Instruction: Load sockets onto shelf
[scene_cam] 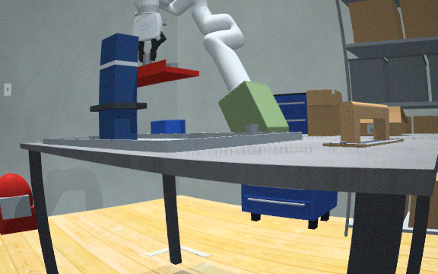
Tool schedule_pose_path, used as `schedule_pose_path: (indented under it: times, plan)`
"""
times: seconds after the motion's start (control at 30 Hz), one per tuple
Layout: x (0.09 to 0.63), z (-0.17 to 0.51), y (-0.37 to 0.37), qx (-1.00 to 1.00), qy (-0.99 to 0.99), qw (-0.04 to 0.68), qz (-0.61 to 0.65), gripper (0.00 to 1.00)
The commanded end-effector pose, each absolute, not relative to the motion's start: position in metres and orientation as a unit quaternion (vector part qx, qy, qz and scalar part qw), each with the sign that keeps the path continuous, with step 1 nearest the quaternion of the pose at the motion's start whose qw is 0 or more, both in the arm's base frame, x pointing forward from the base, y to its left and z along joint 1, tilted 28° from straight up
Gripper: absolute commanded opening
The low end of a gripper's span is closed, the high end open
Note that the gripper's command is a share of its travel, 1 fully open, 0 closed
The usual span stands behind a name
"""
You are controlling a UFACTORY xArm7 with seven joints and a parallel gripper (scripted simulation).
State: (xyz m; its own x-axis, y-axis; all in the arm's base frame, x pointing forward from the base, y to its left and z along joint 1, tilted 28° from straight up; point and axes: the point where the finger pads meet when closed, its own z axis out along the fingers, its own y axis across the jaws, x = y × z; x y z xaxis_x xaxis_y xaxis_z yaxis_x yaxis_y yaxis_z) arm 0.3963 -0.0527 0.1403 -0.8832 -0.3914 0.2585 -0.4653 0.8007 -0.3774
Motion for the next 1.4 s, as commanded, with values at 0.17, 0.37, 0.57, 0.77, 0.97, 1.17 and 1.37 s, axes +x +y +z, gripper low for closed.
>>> schedule_pose_path:
  times: [0.17,0.37,0.57,0.77,0.97,1.17,1.37]
  plan:
    - [0.415,0.141,-0.053,0.383,-0.893,0.123,0.200,0.00]
    - [0.424,0.142,-0.054,0.450,-0.861,0.136,0.194,0.00]
    - [0.435,0.143,-0.054,0.540,-0.806,0.155,0.186,0.00]
    - [0.441,0.144,-0.055,0.579,-0.778,0.163,0.182,0.00]
    - [0.442,0.144,-0.055,0.585,-0.773,0.164,0.181,0.00]
    - [0.442,0.144,-0.055,0.585,-0.773,0.164,0.181,0.00]
    - [0.442,0.144,-0.055,0.585,-0.773,0.164,0.181,0.00]
